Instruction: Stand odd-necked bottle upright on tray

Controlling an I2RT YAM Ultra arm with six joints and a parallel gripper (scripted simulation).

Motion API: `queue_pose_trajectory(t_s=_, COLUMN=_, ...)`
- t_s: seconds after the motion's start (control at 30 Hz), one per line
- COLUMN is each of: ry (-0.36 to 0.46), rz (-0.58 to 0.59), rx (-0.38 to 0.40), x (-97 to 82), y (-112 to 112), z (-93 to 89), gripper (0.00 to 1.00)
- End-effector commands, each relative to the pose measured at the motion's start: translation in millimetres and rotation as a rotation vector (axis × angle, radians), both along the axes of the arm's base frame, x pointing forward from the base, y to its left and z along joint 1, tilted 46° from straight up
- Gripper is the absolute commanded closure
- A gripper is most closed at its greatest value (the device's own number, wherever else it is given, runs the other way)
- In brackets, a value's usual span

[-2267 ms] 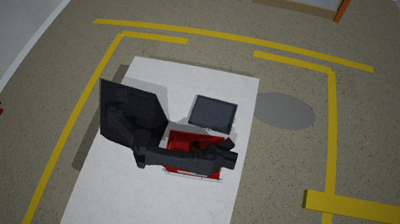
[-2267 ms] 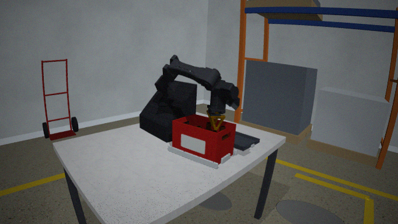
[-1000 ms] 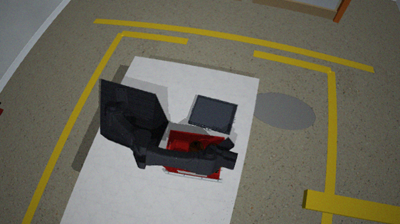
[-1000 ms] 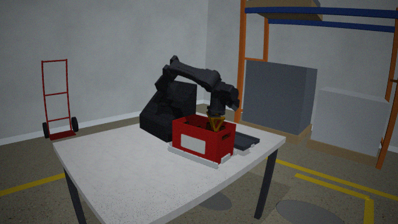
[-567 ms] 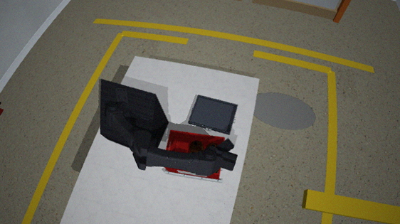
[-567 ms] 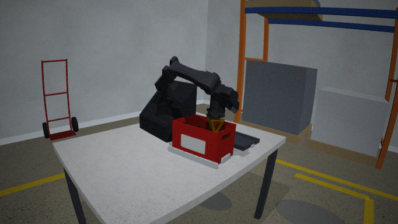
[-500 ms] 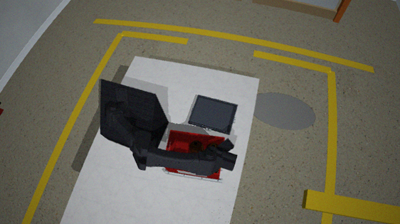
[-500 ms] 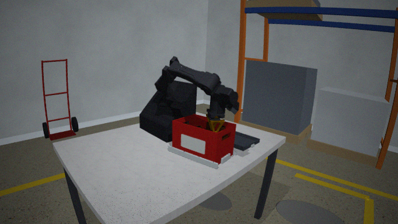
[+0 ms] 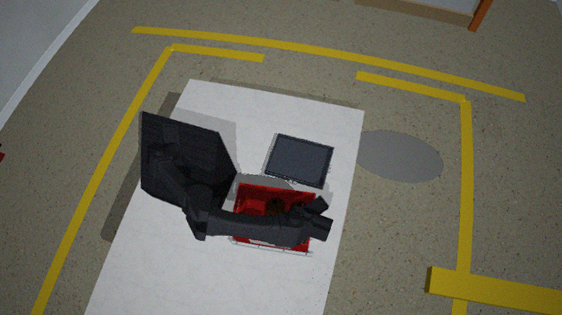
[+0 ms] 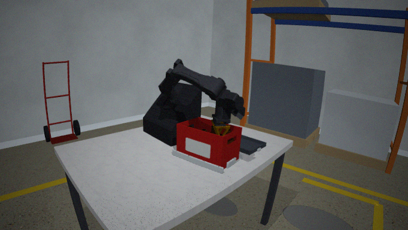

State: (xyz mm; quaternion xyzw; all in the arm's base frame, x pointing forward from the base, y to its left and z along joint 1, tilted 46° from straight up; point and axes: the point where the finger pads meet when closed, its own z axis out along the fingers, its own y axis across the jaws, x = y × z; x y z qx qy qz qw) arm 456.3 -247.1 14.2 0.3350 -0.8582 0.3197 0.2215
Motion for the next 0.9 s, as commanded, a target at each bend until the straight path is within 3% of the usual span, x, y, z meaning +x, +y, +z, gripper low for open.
queue_pose_trajectory(t_s=0.0, ry=-0.045, rz=0.024, rx=-0.003, x=11.0, y=5.9, z=11.8, gripper=0.39)
queue_pose_trajectory(t_s=0.87, ry=-0.047, rz=0.027, rx=-0.003, x=11.7, y=6.1, z=10.2, gripper=0.39)
